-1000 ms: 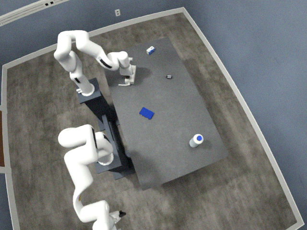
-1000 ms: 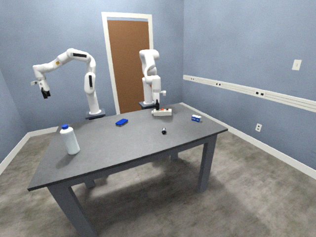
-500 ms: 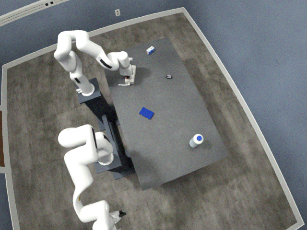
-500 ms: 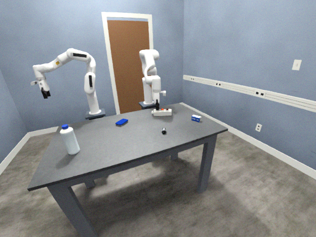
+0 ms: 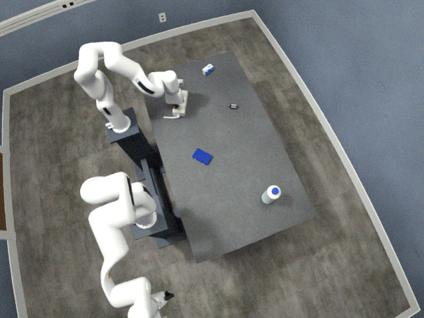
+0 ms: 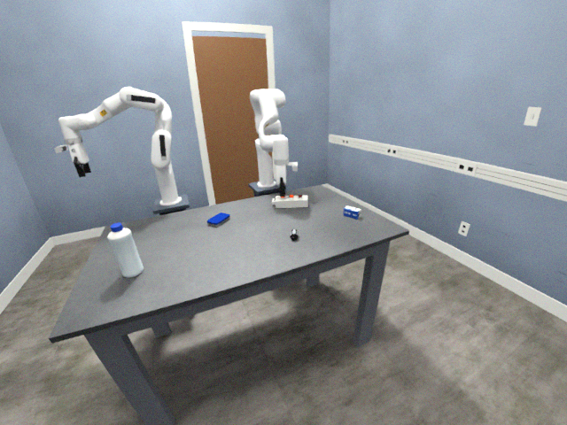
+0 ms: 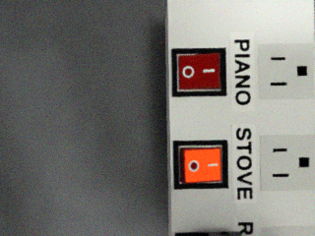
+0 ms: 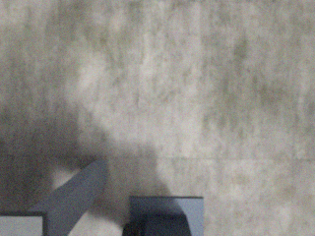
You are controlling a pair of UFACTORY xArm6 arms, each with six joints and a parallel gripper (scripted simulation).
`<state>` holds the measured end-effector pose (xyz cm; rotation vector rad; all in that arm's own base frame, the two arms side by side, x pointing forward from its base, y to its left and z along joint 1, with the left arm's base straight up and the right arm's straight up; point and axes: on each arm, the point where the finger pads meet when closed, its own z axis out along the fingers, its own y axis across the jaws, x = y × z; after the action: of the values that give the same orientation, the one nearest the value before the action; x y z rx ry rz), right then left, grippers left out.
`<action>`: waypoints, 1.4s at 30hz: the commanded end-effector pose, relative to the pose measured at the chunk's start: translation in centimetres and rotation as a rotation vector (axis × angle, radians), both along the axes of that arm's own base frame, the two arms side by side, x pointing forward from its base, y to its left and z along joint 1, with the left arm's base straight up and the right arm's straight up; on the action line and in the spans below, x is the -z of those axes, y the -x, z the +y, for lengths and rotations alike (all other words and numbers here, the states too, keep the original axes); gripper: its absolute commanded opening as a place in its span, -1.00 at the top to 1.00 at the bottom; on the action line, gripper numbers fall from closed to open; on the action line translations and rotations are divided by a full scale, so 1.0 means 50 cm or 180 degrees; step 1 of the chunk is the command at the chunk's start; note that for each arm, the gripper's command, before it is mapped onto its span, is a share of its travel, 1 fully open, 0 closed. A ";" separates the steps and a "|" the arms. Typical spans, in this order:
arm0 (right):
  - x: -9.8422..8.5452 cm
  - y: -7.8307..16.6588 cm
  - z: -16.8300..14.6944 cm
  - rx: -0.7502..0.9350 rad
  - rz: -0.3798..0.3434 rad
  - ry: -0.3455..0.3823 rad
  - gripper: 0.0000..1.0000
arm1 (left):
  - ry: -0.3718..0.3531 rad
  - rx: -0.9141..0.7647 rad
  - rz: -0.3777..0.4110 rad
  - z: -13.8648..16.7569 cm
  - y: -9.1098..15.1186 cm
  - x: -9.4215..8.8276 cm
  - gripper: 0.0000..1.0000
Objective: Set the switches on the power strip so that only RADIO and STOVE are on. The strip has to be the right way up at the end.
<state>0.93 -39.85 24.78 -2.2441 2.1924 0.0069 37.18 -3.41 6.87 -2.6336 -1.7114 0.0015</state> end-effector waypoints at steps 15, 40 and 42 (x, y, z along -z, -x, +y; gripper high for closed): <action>-0.004 0.000 -0.003 0.0000 0.0000 0.0020 -1.00 | 0.0002 0.0000 -0.0020 0.000 -0.004 -0.069 1.00; -0.004 0.000 -0.003 0.0000 0.0000 0.0020 -1.00 | 0.0002 0.0000 -0.0020 0.000 -0.004 -0.081 -1.00; -0.004 0.000 -0.003 0.0000 0.0000 0.0020 -1.00 | 0.0002 0.0000 -0.0020 0.000 -0.004 -0.086 -1.00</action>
<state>0.93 -39.85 24.78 -2.2441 2.1924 0.0069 37.19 -3.41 10.59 -2.6338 -1.7115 0.0011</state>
